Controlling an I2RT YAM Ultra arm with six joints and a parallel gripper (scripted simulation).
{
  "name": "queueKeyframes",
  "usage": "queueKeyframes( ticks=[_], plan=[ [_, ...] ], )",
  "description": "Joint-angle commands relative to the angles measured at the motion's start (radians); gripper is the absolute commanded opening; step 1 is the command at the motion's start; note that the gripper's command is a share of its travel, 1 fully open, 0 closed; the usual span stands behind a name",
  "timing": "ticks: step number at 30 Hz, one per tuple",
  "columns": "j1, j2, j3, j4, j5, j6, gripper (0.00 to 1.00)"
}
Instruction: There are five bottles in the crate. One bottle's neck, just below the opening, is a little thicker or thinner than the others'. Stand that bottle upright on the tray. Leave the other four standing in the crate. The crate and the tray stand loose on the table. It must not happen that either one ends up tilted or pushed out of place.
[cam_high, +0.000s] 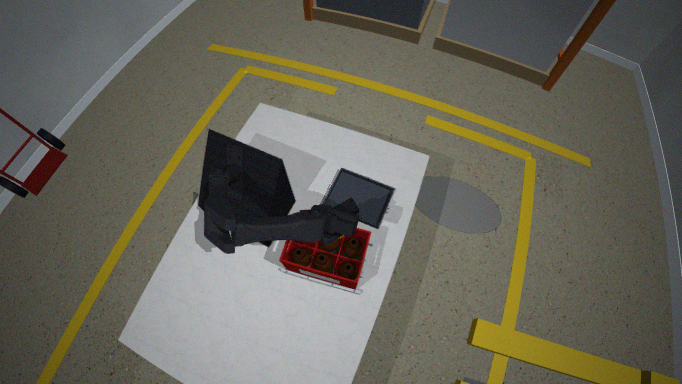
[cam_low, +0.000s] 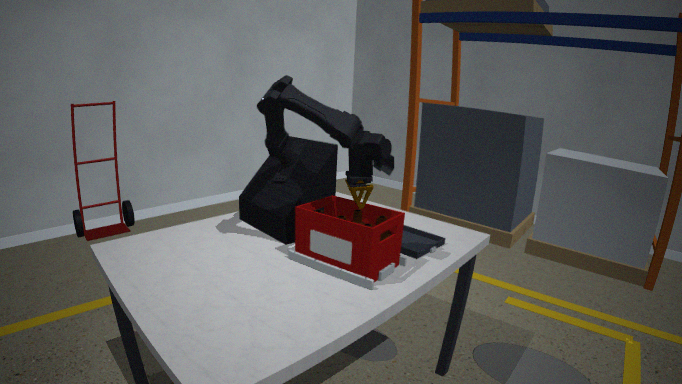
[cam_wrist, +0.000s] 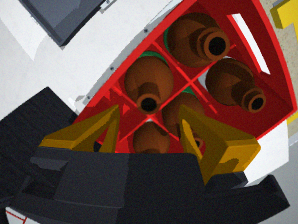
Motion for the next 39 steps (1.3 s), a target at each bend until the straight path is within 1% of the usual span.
queueKeyframes(
  ticks=[1, 17, 22, 39],
  plan=[
    [0.027, 0.016, 0.025, -0.008, -0.007, 0.004, 0.61],
    [0.03, 0.02, 0.028, -0.009, -0.008, 0.009, 0.61],
    [0.03, 0.003, 0.025, -0.005, -0.008, 0.008, 0.61],
    [0.03, 0.004, 0.026, -0.006, -0.008, 0.008, 0.61]
  ],
)
